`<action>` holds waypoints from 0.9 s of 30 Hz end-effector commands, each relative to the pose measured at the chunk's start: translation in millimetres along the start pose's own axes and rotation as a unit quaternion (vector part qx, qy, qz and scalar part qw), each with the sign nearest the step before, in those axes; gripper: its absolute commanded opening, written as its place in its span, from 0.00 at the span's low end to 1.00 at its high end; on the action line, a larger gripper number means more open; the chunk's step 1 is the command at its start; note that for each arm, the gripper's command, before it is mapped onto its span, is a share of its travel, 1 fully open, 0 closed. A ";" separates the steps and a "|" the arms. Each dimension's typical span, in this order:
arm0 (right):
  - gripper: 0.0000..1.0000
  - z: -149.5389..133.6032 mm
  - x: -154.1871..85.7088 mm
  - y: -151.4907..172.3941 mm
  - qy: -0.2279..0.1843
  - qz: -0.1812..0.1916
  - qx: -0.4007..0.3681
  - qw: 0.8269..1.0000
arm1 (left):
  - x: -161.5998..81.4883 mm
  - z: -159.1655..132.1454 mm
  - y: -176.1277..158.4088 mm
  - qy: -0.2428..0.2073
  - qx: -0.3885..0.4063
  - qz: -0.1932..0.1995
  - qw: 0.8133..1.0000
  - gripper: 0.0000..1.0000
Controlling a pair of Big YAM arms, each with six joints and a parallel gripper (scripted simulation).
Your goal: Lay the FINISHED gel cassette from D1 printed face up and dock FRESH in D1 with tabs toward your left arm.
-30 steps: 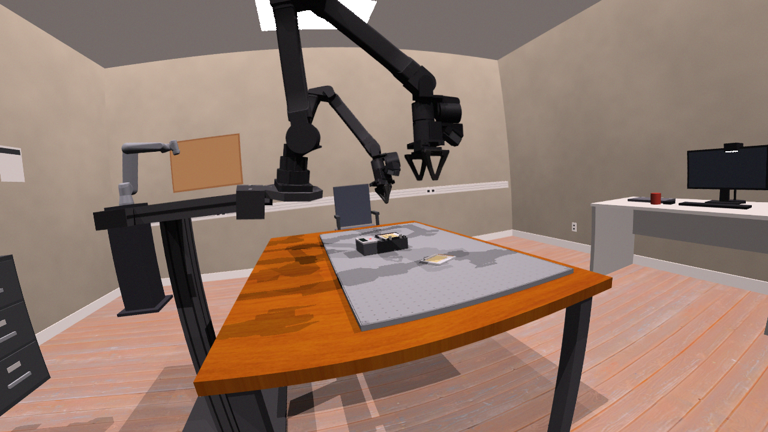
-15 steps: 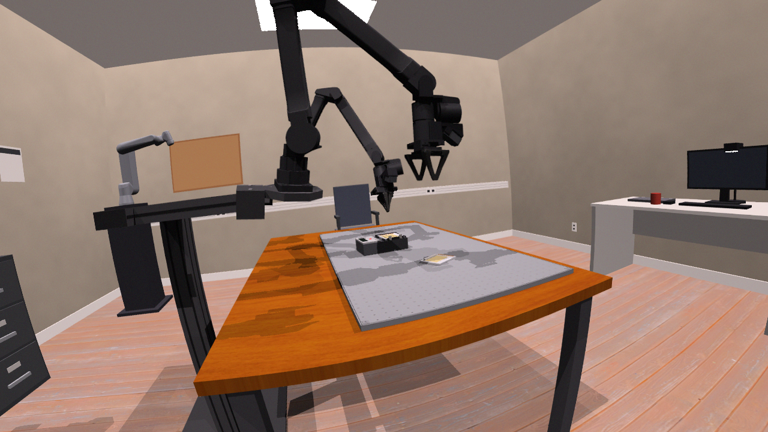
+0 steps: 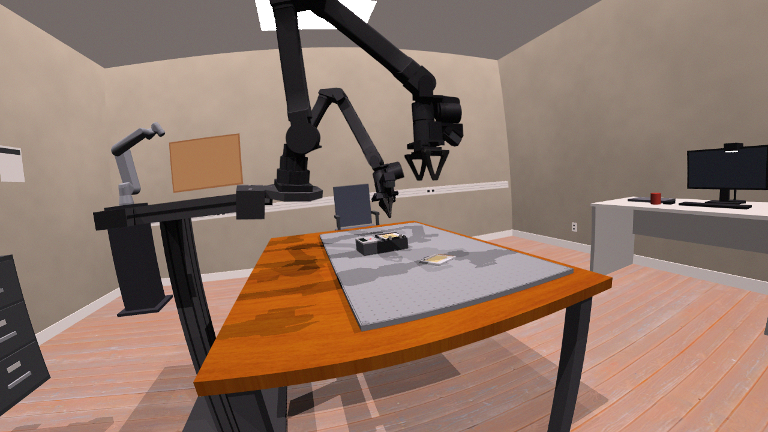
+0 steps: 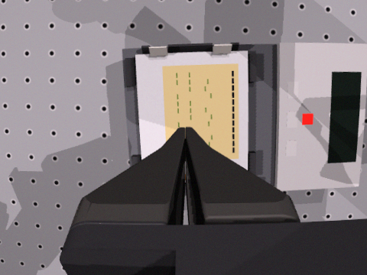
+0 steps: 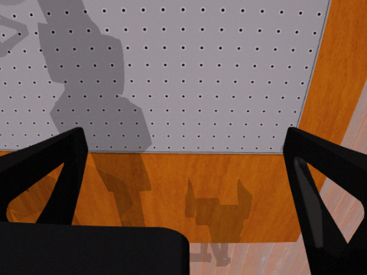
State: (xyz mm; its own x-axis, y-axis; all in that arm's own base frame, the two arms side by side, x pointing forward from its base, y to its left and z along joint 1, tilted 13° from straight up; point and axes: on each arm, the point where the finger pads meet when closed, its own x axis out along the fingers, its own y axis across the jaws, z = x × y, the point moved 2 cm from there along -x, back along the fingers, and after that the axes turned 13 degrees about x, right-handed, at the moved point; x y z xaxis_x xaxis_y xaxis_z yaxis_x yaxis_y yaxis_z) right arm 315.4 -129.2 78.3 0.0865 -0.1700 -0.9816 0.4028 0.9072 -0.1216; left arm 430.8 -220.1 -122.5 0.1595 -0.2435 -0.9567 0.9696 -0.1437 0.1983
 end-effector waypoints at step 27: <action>1.00 16.1 -18.5 -3.7 -0.022 0.003 0.000 1.000 | 20.6 36.1 19.3 -0.009 -0.014 0.025 1.000 0.00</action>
State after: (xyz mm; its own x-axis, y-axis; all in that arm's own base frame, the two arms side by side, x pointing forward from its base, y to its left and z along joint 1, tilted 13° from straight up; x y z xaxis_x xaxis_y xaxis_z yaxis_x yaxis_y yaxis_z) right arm 315.4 -129.2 78.3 0.0865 -0.1700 -0.9816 0.4028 0.9072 -0.1216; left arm 431.6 -247.5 -138.0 0.1689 -0.2458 -0.9545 0.9736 -0.1090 0.2004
